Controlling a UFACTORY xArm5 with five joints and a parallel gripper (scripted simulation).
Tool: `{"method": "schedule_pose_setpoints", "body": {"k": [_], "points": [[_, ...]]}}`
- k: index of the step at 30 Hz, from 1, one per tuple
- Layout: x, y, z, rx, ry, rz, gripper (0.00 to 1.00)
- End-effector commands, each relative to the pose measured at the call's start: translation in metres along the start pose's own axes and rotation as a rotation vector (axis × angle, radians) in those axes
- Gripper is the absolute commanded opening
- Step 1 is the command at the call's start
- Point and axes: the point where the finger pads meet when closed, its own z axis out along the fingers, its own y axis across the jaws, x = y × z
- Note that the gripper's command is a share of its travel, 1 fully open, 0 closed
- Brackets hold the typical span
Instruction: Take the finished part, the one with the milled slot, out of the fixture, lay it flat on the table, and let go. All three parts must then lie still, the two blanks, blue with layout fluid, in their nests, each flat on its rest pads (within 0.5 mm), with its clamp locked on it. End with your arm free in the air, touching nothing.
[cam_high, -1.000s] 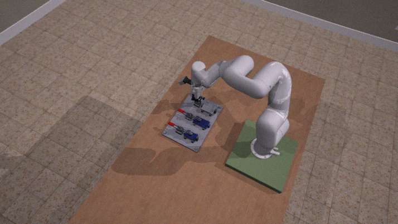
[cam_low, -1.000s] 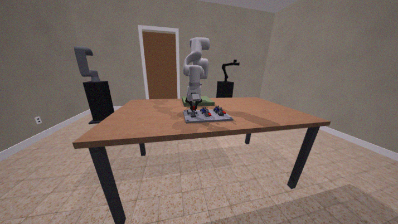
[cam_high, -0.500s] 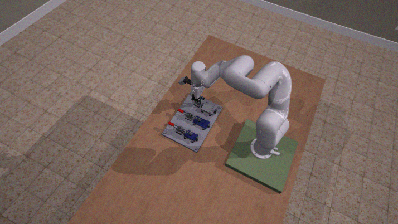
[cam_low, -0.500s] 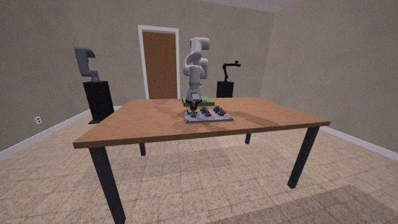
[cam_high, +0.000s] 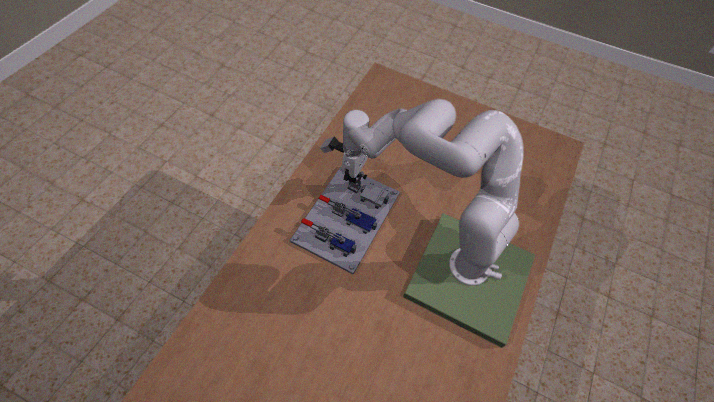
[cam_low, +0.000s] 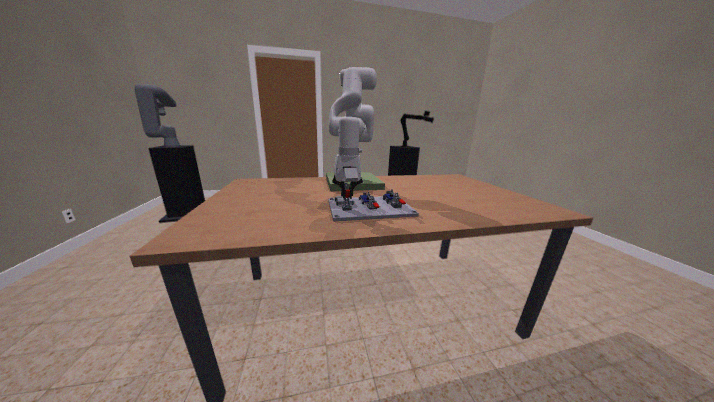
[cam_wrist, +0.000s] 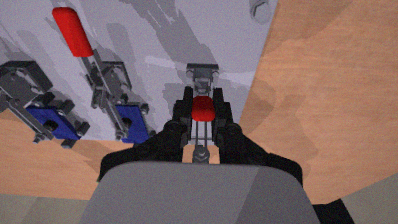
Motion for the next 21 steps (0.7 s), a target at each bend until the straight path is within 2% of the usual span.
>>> {"method": "schedule_pose_setpoints", "body": {"k": [1,21], "points": [[-0.0001,0.0,-0.0011,0.0,0.003,0.0,0.0],[-0.0053,0.0,-0.001,0.0,0.003,0.0,0.0]]}}
